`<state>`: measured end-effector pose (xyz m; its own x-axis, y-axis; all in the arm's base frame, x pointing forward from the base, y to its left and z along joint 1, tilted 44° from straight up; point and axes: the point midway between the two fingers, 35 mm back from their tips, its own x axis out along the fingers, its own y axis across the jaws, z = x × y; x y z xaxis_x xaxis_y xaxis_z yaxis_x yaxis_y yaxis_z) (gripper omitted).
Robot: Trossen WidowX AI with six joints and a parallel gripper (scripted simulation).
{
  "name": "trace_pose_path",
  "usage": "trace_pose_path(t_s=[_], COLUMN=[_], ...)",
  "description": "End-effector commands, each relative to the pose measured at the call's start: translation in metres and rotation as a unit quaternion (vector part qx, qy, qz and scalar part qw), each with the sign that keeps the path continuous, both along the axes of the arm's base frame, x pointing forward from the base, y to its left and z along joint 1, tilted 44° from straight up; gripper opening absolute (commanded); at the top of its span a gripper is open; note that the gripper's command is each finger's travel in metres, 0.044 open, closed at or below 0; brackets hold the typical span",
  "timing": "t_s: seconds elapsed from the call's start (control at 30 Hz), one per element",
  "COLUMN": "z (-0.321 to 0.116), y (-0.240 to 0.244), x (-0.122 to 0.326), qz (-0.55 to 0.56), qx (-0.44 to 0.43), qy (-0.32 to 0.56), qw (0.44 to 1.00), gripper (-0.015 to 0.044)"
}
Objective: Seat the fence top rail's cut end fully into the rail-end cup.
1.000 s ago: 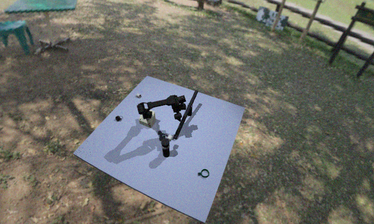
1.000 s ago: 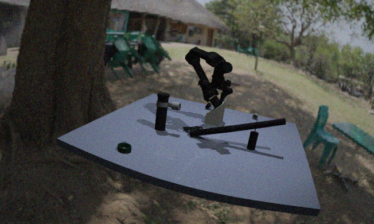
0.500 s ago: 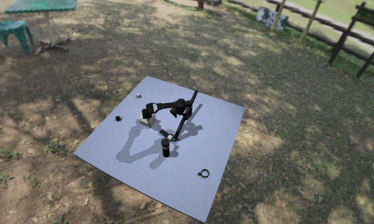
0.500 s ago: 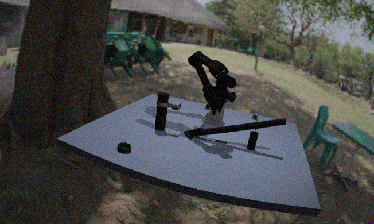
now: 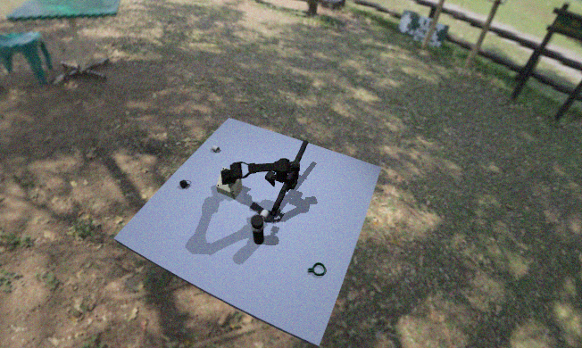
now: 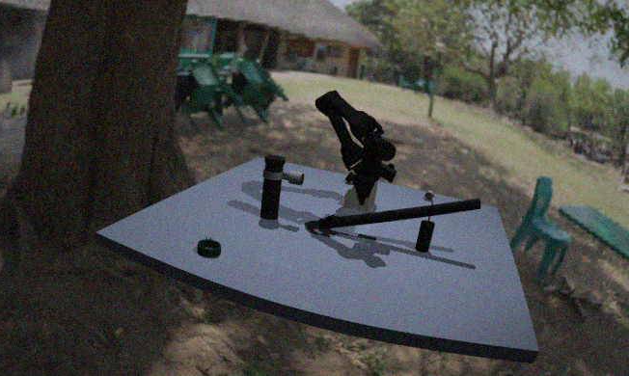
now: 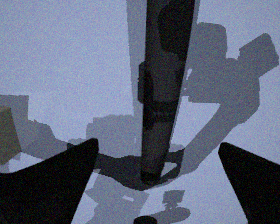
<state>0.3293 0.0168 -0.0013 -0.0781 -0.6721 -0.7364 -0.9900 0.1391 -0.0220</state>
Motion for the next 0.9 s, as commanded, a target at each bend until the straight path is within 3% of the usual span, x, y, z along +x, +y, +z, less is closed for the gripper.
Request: trace_pose_path(t_s=[0.0,0.87], z=[-0.008,-0.037], y=[-0.01,-0.036], x=[-0.002,-0.004], qz=[0.0,0.0], qx=[-0.002,-0.003], qy=[0.004,0.004], qw=[1.0,1.0], gripper=[0.044,0.044])
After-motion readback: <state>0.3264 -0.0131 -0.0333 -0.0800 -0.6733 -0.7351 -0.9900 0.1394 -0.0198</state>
